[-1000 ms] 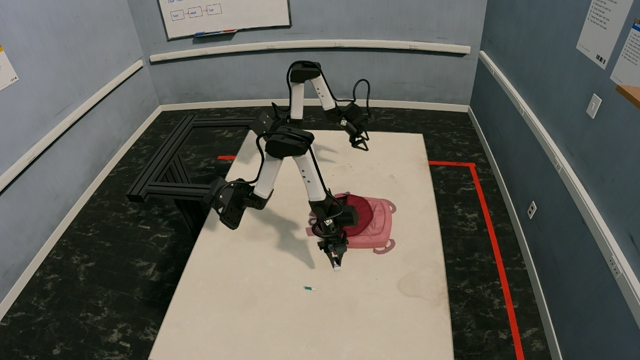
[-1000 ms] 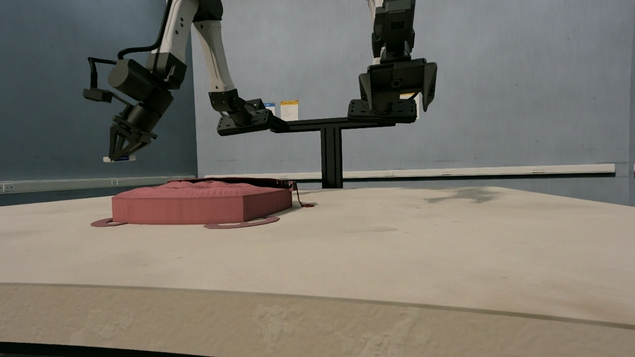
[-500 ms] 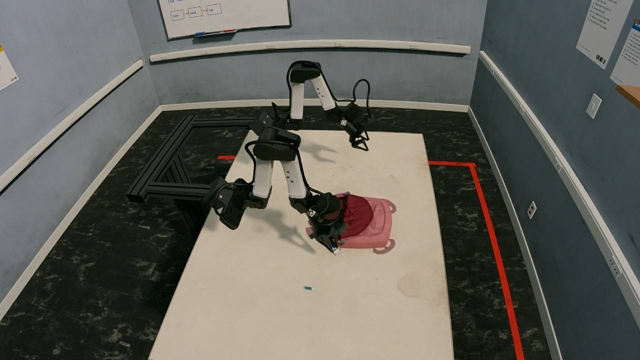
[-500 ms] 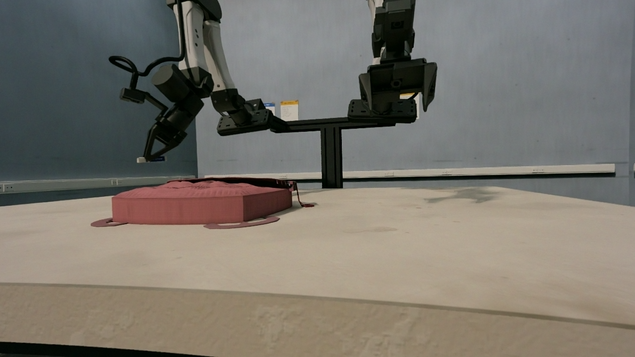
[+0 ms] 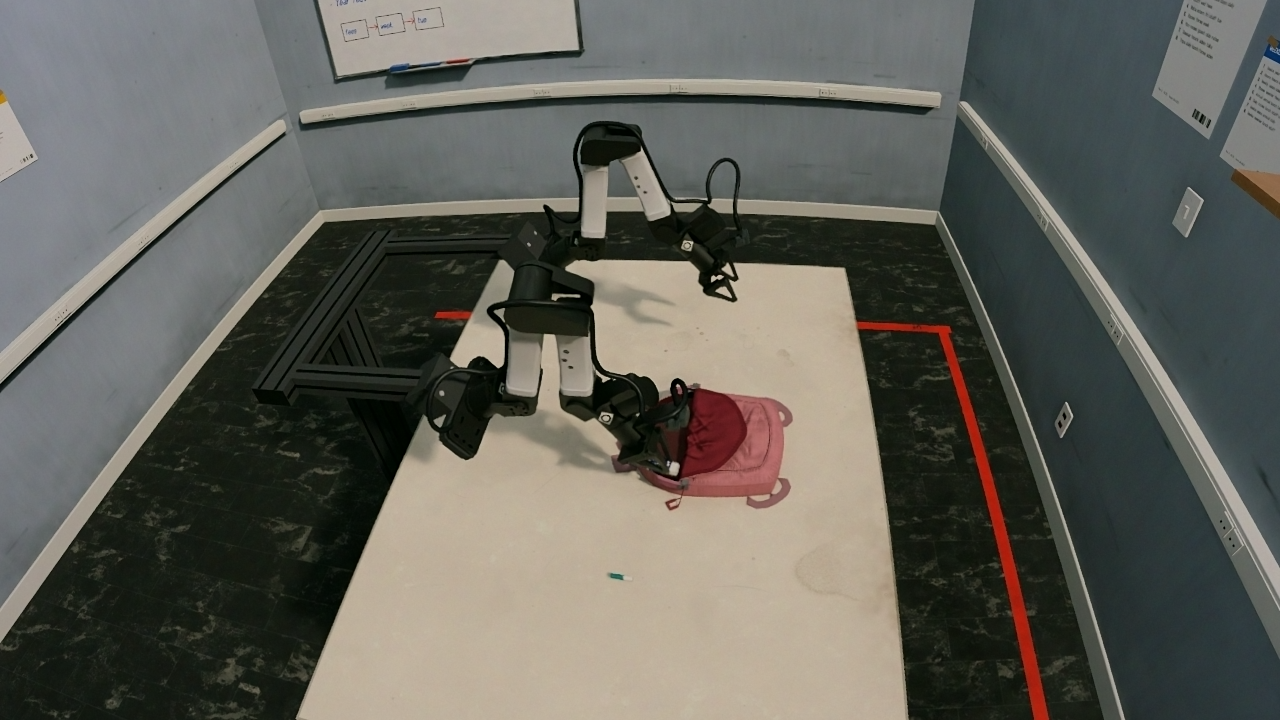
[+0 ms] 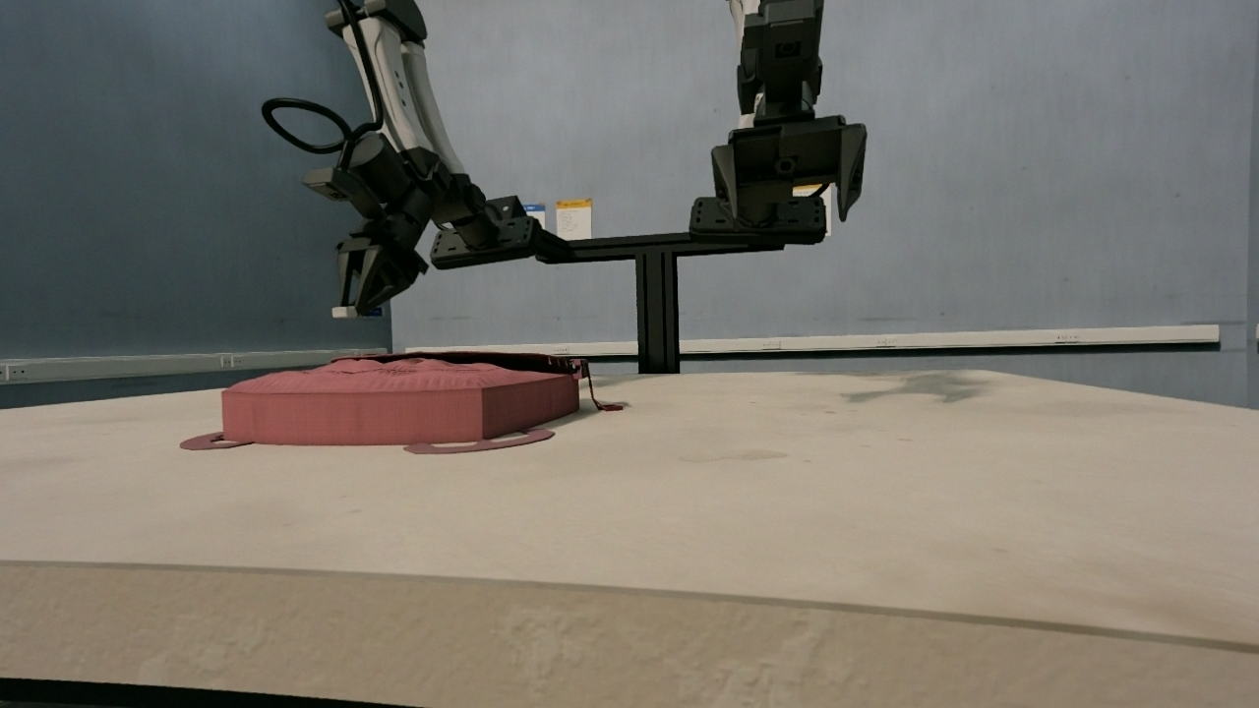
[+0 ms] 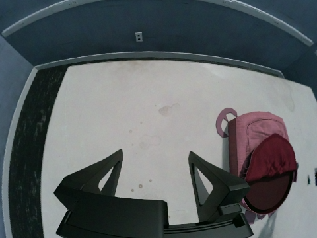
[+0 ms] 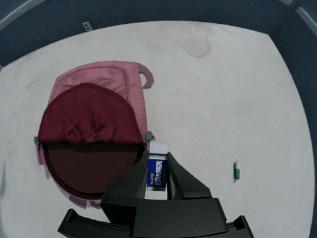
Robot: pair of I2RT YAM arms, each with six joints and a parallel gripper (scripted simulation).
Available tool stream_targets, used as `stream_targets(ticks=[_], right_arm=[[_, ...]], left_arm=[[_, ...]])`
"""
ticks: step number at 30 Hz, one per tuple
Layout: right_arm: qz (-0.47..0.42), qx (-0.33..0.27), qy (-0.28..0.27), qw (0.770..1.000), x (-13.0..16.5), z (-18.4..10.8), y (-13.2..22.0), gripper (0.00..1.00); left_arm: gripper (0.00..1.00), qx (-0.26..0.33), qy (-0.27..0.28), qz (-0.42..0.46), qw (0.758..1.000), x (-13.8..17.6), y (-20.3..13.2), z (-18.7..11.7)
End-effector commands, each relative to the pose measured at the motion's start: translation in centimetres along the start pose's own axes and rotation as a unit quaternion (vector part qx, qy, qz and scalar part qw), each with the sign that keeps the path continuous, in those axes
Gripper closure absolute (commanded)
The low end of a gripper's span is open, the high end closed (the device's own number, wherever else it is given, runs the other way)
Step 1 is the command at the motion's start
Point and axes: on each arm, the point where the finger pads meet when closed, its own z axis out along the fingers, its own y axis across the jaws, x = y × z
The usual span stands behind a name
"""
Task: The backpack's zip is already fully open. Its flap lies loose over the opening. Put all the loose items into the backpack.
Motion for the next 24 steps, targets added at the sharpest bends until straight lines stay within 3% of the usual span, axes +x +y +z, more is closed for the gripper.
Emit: stream_targets(ticks=[1, 10, 24], right_arm=[[-0.084, -0.066, -0.039, 0.993, -1.0, -0.5, 2.9, 0.84], [-0.19, -0.15, -0.047, 0.969, -0.6, -1.2, 7.2, 0.84], [-0.382, -0.302, -0.033, 0.873, 2.4, -3.0, 15.0, 0.84]], left_arm=[[0.1, -0.001, -0.013, 0.001, 1.0, -0.9, 0.1, -0.3], [0.1, -0.001, -0.013, 0.001, 1.0, -0.9, 0.1, -0.3], [0.1, -0.001, -0.013, 0.001, 1.0, -0.8, 0.2, -0.3]])
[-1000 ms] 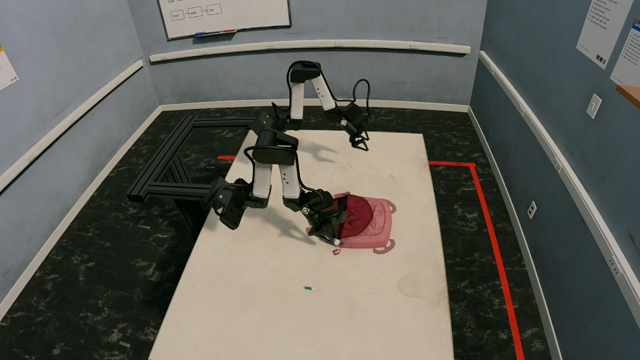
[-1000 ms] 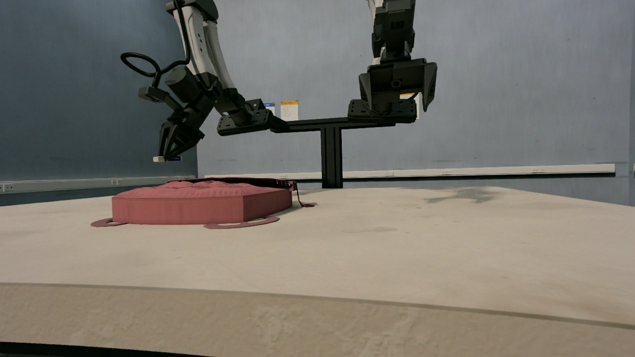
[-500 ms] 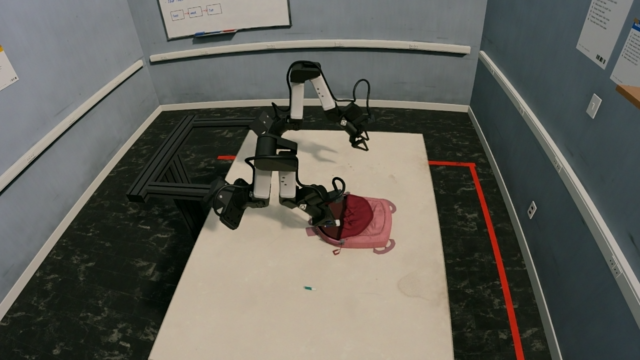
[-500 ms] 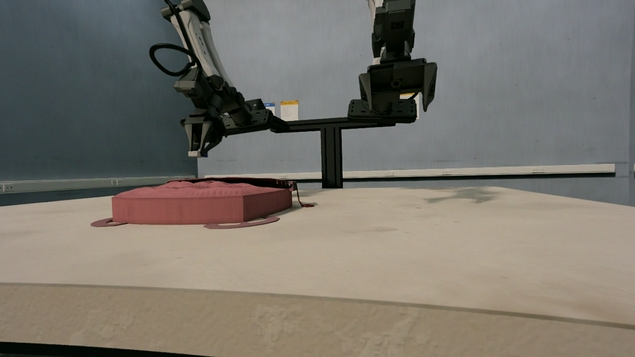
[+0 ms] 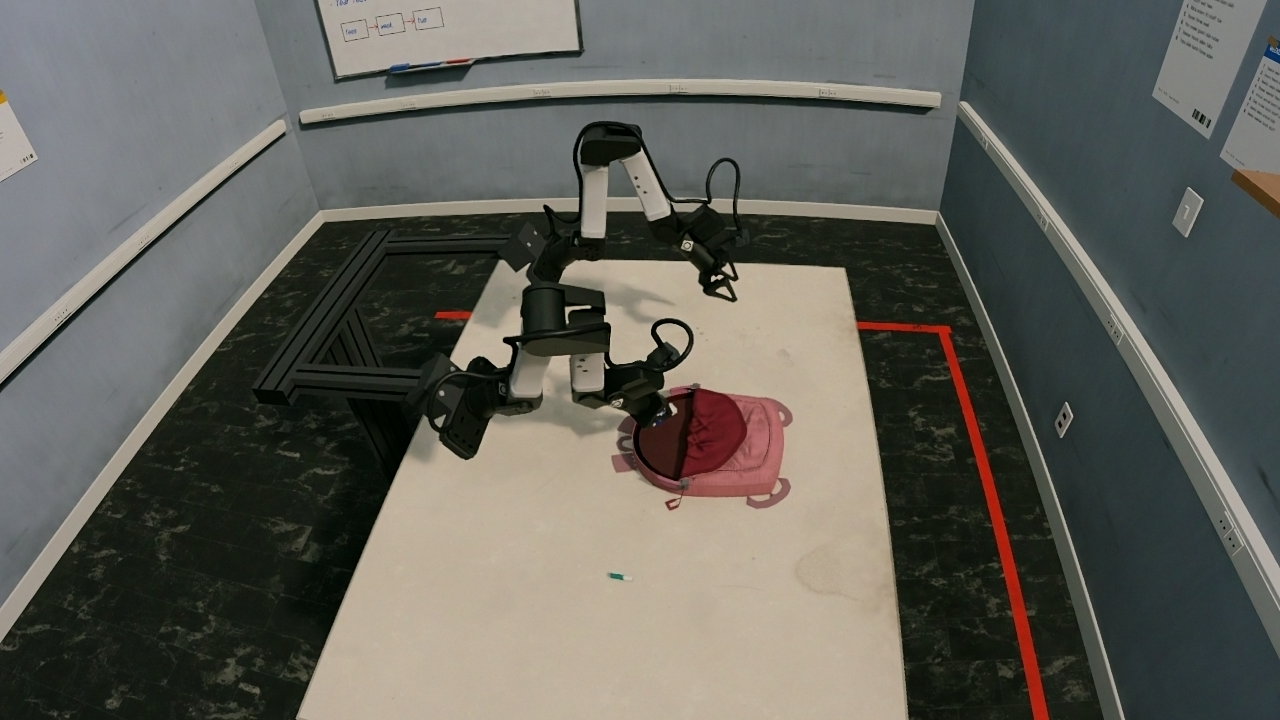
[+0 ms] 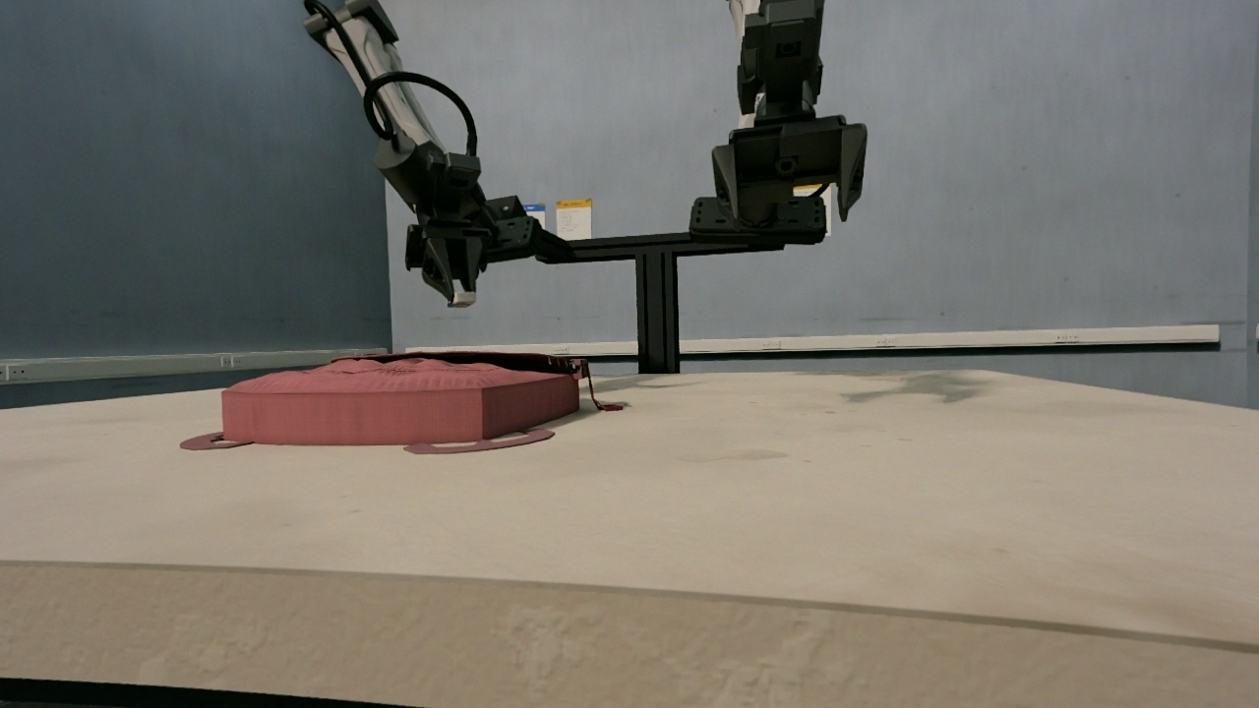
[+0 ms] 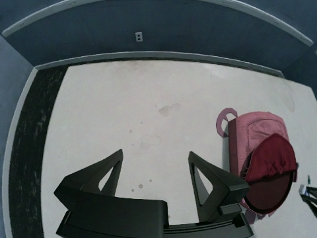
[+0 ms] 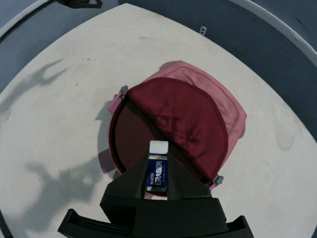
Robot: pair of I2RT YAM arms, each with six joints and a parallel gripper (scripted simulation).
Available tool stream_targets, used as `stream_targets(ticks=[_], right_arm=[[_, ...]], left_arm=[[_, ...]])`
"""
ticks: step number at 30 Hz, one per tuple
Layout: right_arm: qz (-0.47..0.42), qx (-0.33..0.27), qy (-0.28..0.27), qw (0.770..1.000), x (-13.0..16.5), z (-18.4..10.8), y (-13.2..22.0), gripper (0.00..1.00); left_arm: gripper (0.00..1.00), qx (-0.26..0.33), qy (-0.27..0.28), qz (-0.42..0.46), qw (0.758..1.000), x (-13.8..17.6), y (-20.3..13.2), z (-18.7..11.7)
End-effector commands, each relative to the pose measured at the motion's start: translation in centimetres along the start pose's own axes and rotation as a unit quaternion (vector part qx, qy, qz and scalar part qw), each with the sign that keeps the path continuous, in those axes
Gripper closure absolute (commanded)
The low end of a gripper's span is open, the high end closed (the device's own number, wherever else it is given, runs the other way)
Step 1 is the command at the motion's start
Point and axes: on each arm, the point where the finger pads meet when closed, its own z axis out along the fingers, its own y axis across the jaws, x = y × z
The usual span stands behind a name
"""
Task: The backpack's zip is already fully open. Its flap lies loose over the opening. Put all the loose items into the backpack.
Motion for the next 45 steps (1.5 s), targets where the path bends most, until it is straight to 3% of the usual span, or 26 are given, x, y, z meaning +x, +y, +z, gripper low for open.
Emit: stream_targets(ticks=[1, 23, 29, 45], right_arm=[[-0.061, -0.043, 0.002, 0.997, -0.9, 0.7, 1.3, 0.84], [-0.062, -0.033, 0.001, 0.998, 2.5, 4.5, 0.7, 0.84], [-0.064, -0.023, -0.016, 0.998, 0.9, 4.3, -0.1, 0.84], [-0.064, -0.038, -0.002, 0.997, 1.8, 4.1, 1.2, 0.84]], left_arm=[[0.1, -0.001, -0.013, 0.001, 1.0, -0.8, 0.1, -0.3], [0.1, -0.001, -0.013, 0.001, 1.0, -0.8, 0.1, -0.3], [0.1, -0.001, -0.013, 0.001, 1.0, -0.8, 0.1, -0.3], [0.1, -0.001, -0.013, 0.001, 1.0, -0.8, 0.1, -0.3]])
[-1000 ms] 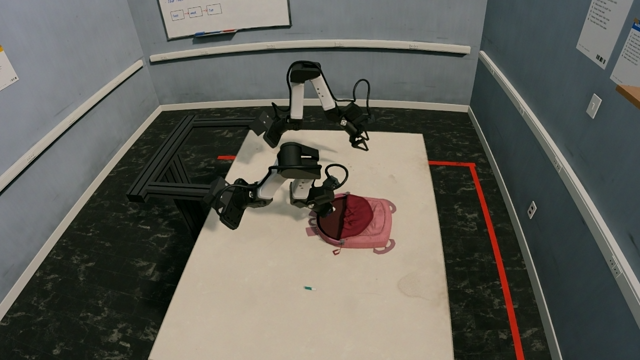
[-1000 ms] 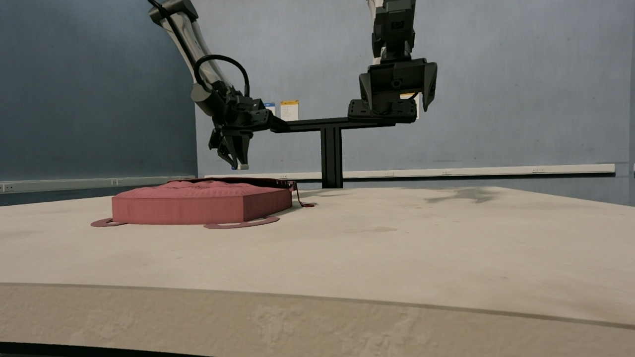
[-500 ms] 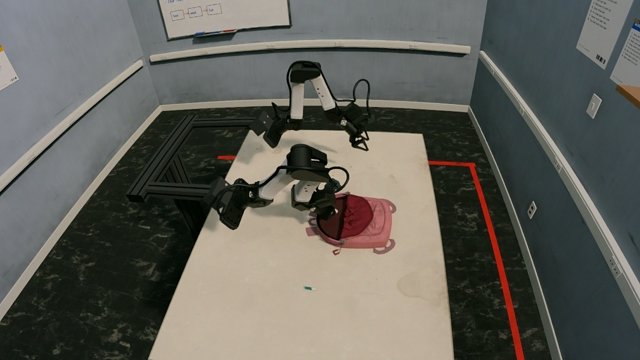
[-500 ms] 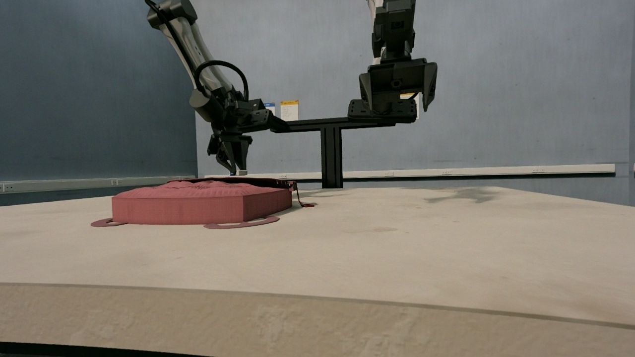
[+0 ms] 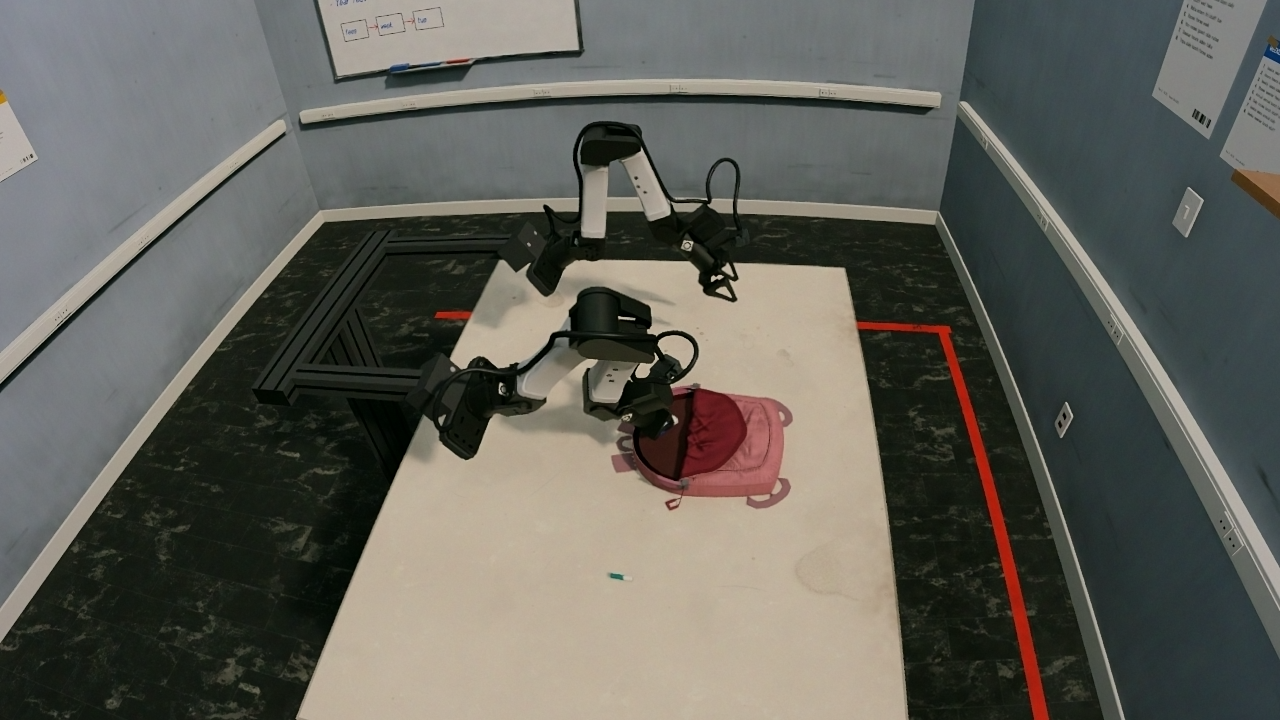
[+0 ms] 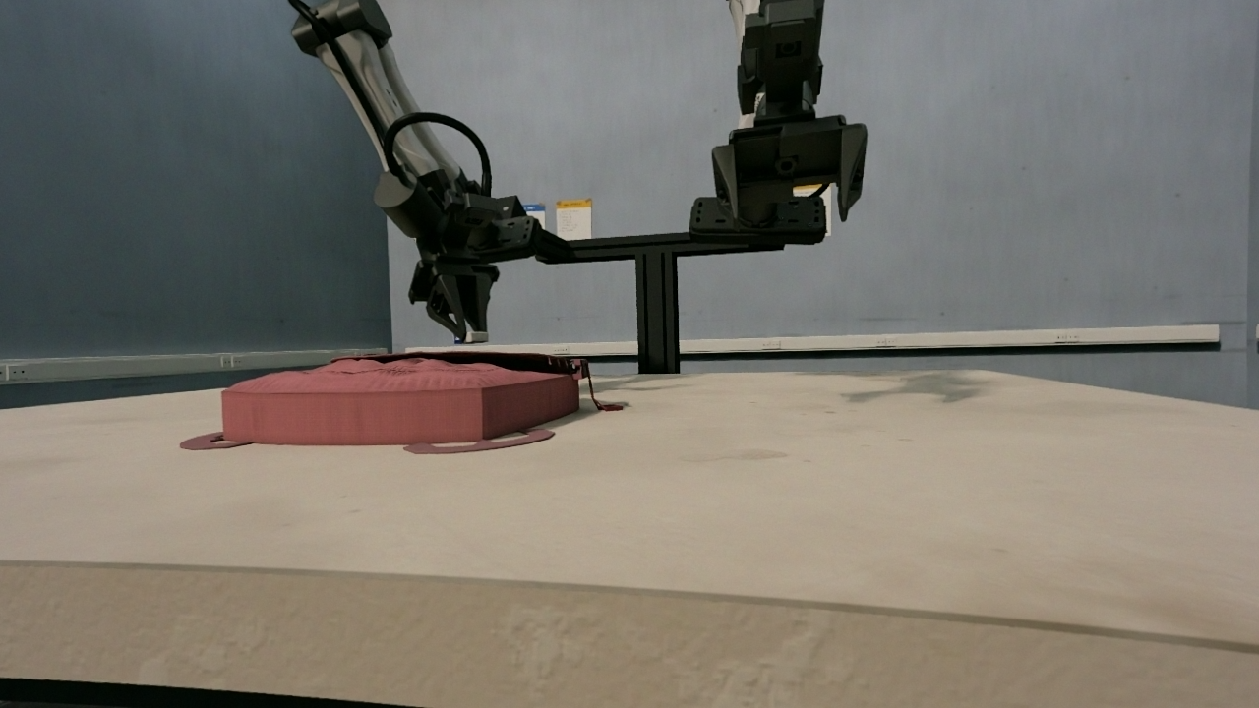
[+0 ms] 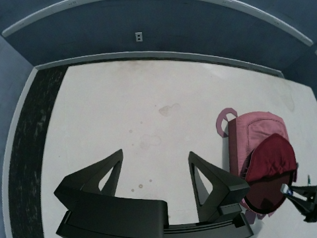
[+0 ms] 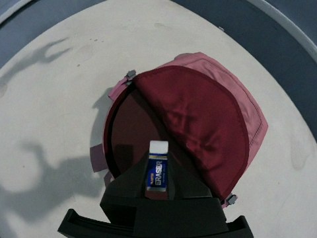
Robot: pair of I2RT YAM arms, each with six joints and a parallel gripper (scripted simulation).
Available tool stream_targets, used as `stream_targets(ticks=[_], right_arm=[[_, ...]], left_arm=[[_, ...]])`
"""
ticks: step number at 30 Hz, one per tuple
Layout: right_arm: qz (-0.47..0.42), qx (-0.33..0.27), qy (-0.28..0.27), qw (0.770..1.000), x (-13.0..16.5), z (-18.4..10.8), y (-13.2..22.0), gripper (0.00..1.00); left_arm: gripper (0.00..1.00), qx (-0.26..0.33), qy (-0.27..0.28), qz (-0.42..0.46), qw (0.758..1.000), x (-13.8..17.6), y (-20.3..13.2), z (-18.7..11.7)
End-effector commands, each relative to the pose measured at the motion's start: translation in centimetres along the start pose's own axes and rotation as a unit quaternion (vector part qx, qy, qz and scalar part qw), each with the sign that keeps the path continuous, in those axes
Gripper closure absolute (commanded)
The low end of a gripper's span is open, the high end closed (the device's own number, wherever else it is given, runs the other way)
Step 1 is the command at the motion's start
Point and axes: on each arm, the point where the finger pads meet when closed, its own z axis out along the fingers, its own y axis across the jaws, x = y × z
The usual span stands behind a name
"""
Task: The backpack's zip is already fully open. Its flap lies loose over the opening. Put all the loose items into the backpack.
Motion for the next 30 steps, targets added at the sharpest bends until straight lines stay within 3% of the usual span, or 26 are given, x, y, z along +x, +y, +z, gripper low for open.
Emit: stream_targets(ticks=[1, 11, 15, 19, 20, 30], right_arm=[[-0.008, -0.002, -0.015, 1.0, -0.8, 0.1, 0.3, 0.84], [-0.008, -0.002, -0.014, 1.0, -0.7, -0.1, 0.4, 0.84], [-0.006, 0.003, -0.011, 1.0, 0.4, 1.2, -0.2, 0.84], [-0.009, 0.017, -0.025, 1.0, -0.7, 0.8, -1.2, 0.84], [-0.007, 0.003, -0.011, 1.0, 0.5, 1.4, -0.3, 0.84], [-0.006, 0.0, -0.007, 1.0, 1.7, 2.4, 0.0, 0.84]], left_arm=[[0.1, -0.001, -0.013, 0.001, 1.0, -0.8, 0.1, -0.3], [0.1, -0.001, -0.013, 0.001, 1.0, -0.8, 0.1, -0.3], [0.1, -0.001, -0.013, 0.001, 1.0, -0.8, 0.1, -0.3], [0.1, -0.001, -0.013, 0.001, 1.0, -0.8, 0.1, -0.3], [0.1, -0.001, -0.013, 0.001, 1.0, -0.8, 0.1, -0.3], [0.1, -0.001, -0.013, 0.001, 1.0, -0.8, 0.1, -0.3]])
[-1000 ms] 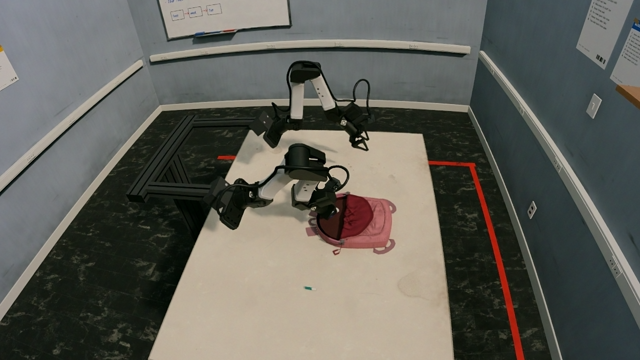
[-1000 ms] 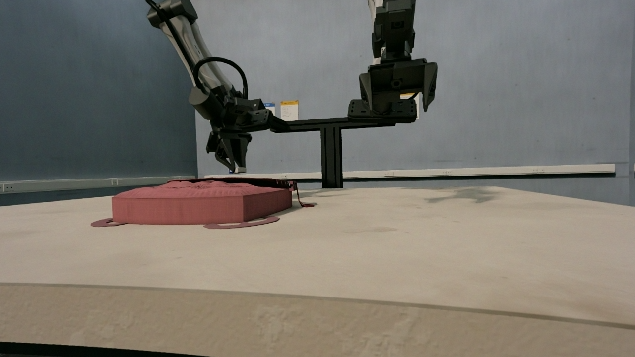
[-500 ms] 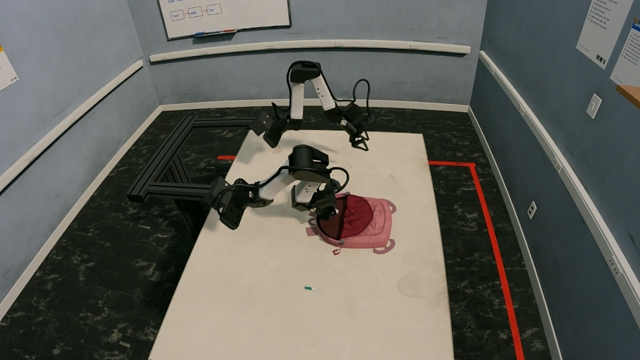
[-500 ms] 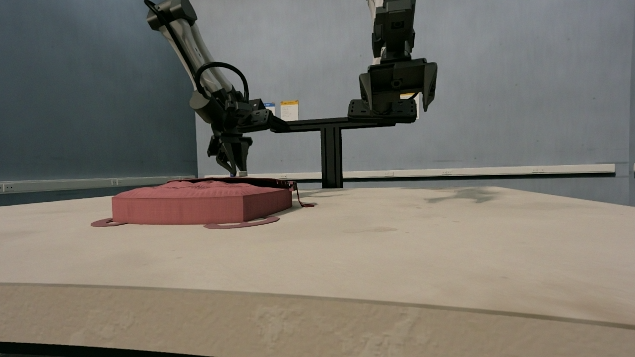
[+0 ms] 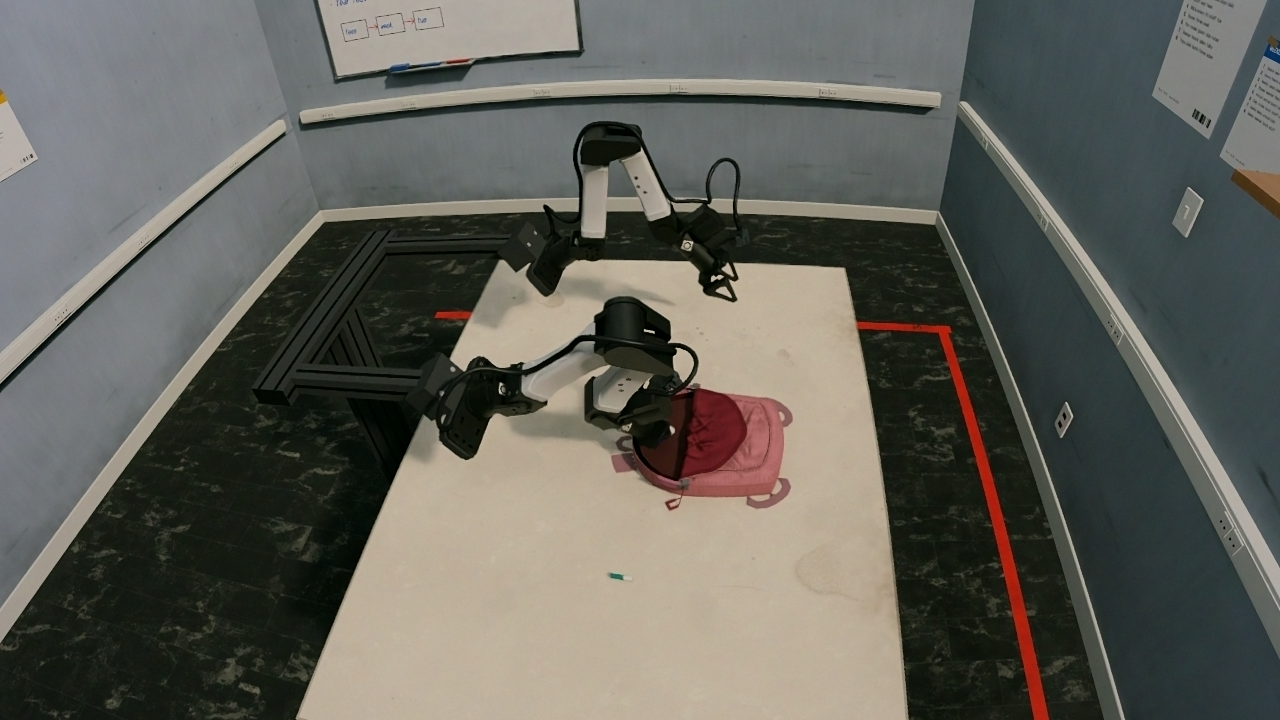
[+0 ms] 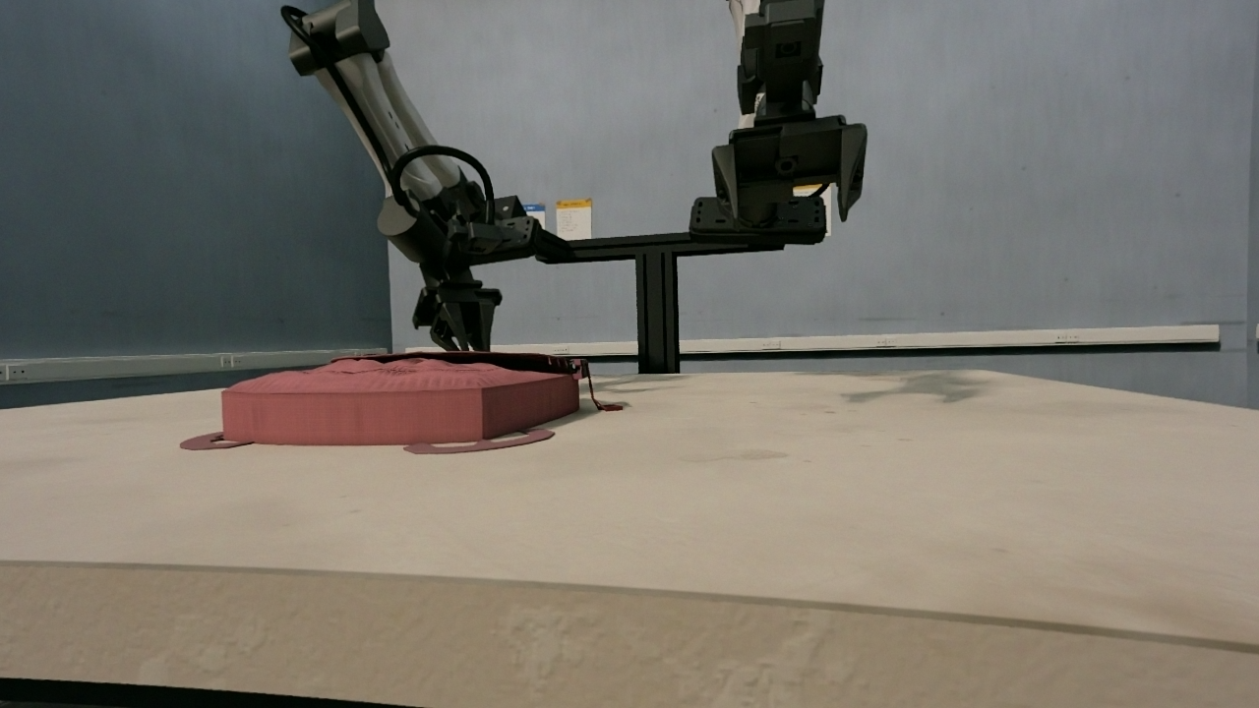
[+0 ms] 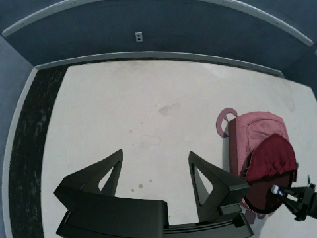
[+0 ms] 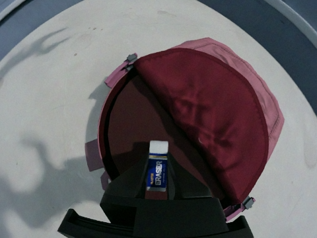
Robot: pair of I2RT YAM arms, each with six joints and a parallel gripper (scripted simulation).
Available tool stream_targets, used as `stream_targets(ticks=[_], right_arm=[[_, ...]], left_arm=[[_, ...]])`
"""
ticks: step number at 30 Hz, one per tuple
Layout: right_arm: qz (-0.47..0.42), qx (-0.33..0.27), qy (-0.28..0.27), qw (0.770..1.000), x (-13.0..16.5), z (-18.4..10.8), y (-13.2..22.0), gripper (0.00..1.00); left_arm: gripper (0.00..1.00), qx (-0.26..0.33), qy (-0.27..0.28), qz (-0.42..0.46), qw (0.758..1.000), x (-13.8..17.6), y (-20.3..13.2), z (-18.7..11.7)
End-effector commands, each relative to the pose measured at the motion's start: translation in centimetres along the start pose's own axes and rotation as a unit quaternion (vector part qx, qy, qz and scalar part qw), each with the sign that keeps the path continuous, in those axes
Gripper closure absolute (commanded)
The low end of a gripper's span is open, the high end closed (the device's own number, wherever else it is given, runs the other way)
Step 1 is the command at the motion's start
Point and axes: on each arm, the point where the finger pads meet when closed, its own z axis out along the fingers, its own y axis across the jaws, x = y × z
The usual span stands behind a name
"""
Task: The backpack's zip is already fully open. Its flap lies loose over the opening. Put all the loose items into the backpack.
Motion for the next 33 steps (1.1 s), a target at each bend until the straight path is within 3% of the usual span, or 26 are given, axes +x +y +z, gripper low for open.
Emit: stream_targets(ticks=[1, 11, 12, 33], right_arm=[[-0.01, 0.009, -0.022, 1.0, -0.8, 0.3, -0.6, 0.84], [-0.01, 0.009, -0.022, 1.0, -0.6, 0.6, -0.6, 0.84], [-0.012, 0.021, -0.036, 0.999, -1.6, 0.2, -1.5, 0.84], [-0.005, 0.003, 0.003, 1.0, 1.2, 1.5, -0.3, 0.84]], left_arm=[[0.1, -0.001, -0.013, 0.001, 1.0, -0.8, 0.1, -0.3], [0.1, -0.001, -0.013, 0.001, 1.0, -0.8, 0.1, -0.3], [0.1, -0.001, -0.013, 0.001, 1.0, -0.8, 0.1, -0.3], [0.1, -0.001, -0.013, 0.001, 1.0, -0.8, 0.1, -0.3]])
